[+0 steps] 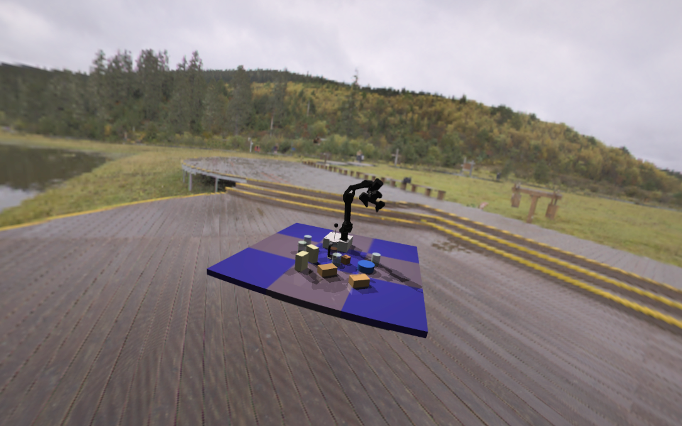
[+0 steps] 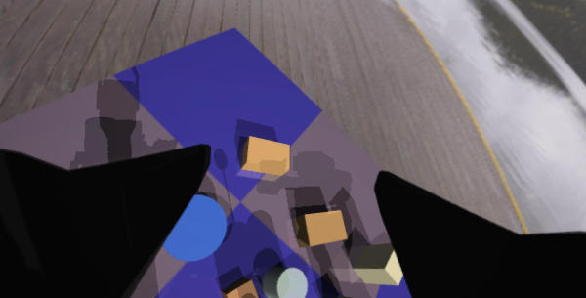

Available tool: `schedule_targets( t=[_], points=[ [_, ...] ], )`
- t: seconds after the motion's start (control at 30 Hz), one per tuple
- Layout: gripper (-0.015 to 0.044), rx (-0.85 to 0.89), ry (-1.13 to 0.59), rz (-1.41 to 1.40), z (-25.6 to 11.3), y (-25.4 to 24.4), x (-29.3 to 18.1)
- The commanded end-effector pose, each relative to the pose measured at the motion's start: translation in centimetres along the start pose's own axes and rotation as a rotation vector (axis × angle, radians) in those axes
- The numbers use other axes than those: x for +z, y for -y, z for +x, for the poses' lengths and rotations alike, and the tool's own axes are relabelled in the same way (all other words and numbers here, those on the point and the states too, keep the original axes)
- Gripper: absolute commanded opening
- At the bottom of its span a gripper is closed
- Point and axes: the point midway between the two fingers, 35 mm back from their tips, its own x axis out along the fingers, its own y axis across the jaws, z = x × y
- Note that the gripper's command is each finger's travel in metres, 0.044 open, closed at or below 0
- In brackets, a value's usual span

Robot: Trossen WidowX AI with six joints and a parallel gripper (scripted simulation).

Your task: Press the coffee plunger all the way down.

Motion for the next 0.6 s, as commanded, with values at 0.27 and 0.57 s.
schedule_targets(
  t=[0.27, 0.57],
  points=[
    [0.0440, -0.078, -0.026, 0.201, -2.3, 7.6, -6.9],
    [0.0440, -0.213, -0.012, 0.465, -6.2, 11.5, -18.1]
  ],
)
